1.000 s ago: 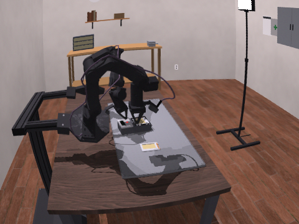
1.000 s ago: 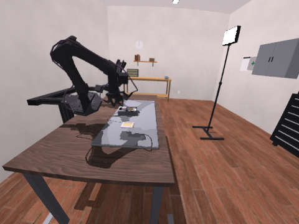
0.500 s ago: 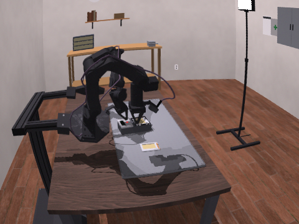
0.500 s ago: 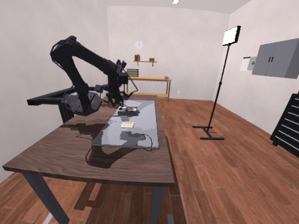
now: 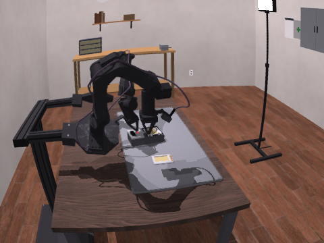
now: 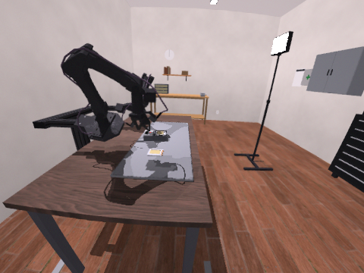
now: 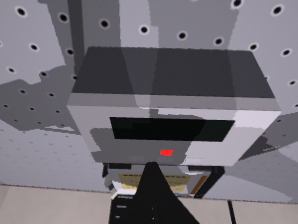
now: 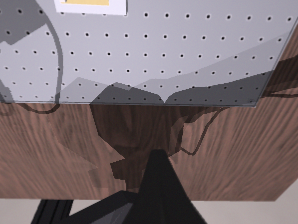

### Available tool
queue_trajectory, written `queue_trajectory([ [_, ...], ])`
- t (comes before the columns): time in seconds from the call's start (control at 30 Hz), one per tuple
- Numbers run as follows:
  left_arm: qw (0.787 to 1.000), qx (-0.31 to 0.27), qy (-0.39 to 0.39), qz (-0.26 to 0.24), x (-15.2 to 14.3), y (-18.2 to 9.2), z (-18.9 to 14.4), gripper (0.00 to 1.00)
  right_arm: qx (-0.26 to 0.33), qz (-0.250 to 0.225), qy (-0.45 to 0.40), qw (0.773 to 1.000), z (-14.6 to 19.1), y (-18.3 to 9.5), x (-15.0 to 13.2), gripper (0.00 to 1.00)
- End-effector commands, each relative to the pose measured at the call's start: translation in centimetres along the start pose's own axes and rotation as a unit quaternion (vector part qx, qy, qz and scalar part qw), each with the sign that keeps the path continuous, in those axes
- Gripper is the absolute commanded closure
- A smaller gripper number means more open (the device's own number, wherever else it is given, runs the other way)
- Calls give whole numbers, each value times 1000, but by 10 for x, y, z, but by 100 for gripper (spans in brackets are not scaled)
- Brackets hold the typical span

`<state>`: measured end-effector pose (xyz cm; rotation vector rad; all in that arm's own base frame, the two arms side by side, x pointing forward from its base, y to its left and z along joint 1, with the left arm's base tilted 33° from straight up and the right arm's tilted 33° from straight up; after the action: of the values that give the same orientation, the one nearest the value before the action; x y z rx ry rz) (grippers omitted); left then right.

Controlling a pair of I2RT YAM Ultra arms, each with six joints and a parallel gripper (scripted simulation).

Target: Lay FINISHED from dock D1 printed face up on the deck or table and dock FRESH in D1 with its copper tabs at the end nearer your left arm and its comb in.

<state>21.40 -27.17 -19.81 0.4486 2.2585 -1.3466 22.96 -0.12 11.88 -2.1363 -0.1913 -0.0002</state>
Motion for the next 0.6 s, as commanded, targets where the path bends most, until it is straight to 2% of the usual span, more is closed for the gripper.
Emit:
queue_trajectory([
  [0.0,1000,-9,11,4,6,8,-6,100,4,-10,1,1000,1,-6,-3,100],
  [0.57,1000,-9,11,4,8,14,-7,100,4,-10,1,1000,1,-6,-3,100],
])
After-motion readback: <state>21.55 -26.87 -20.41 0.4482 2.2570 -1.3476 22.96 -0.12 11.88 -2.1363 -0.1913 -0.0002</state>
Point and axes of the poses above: on each arm, the point where the finger pads meet when closed, its own y axis out along the fingers, its own z axis across the jaws, x = y × z, the point moved 6 cm from there along -y, back along the fingers, and after that the axes turned 5 degrees about -y, right-handed, at the moved point
